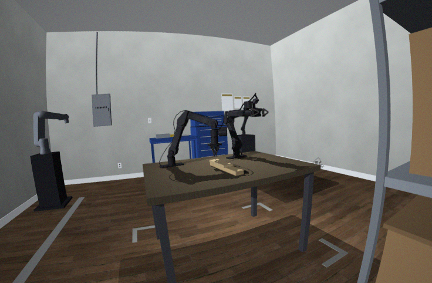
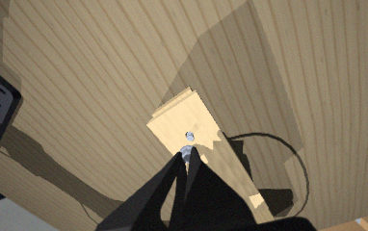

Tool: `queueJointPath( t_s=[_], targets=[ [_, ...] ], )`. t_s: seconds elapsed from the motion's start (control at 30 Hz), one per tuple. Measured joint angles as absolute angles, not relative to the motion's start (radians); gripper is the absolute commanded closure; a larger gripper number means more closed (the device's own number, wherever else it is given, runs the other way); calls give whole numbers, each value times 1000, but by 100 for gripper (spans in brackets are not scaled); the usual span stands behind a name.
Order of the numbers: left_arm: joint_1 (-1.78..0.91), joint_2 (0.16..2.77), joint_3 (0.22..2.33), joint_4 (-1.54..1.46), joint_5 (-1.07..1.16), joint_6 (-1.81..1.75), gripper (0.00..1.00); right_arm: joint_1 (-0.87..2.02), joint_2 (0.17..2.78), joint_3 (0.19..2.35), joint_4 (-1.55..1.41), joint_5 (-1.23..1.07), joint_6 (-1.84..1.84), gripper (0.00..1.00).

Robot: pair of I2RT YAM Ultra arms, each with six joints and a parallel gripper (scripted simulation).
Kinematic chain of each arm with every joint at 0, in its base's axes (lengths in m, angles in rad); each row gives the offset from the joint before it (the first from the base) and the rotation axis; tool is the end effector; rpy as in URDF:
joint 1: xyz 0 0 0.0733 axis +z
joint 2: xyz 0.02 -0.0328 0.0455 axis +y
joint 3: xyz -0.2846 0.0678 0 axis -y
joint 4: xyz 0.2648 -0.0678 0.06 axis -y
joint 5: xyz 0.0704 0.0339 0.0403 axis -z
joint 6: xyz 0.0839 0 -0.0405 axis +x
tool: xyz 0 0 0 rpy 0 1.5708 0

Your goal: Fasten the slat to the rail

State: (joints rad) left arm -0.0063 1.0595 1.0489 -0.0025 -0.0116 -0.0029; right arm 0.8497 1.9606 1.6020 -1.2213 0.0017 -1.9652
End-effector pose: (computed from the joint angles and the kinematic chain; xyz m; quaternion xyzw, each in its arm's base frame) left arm 0.3004 0.0002 0.4220 -0.0029 0.7117 0.0009 0.7025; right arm 0.2604 0.2977 0.1910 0.9867 -0.1626 -0.0017 0.0043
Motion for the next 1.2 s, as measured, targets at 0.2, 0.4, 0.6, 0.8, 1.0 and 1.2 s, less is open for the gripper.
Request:
queueJointPath(
  t_s=[0.2, 0.4, 0.6, 0.8, 1.0, 1.2],
  targets=[
    [-6, 1060, 1049, -2, -12, -3, 0, 850, 1961, 1602, -1211, 2, -1965, 88],
    [-6, 1060, 1049, -2, -12, -3, 0, 850, 1961, 1595, -1195, 2, -1965, 88],
    [-6, 1060, 1049, -2, -12, -3, 0, 850, 1961, 1582, -1186, 2, -1965, 88],
    [-6, 1060, 1049, -2, -12, -3, 0, 850, 1961, 1570, -1172, 2, -1965, 88],
    [-6, 1060, 1049, -2, -12, -3, 0, 850, 1961, 1559, -1158, 2, -1965, 88],
    [-6, 1060, 1049, -2, -12, -3, 0, 850, 1970, 1550, -1146, 2, -1965, 88]
  ],
)
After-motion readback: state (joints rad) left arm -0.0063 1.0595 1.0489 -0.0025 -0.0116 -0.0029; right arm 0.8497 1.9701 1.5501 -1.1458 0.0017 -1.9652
